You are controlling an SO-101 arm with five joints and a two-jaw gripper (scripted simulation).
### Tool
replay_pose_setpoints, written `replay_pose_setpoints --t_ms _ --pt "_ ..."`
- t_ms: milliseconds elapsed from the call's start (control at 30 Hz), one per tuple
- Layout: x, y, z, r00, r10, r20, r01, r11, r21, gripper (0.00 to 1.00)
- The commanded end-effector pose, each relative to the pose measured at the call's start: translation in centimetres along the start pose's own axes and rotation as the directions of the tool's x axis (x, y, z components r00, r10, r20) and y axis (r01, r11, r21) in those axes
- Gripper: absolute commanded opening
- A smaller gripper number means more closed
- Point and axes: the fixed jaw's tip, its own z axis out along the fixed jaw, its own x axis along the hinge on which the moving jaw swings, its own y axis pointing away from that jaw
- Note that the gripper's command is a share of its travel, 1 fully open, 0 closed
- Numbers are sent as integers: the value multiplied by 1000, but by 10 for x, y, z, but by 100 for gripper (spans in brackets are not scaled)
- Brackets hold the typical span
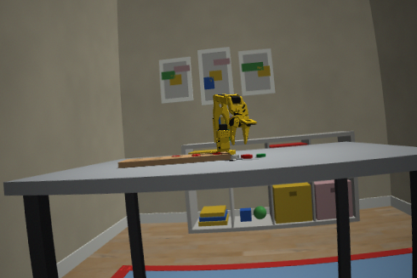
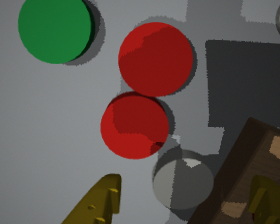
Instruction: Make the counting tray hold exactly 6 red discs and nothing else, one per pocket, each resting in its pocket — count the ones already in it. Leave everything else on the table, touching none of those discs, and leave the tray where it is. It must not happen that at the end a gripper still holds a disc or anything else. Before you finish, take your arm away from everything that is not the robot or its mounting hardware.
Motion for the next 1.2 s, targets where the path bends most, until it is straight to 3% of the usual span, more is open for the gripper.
replay_pose_setpoints --t_ms 0,1167 --pt "-12 4 -12 997 10 82 -10 1000 0 27" --pt "-15 17 -12 994 34 100 -32 999 -20 27"
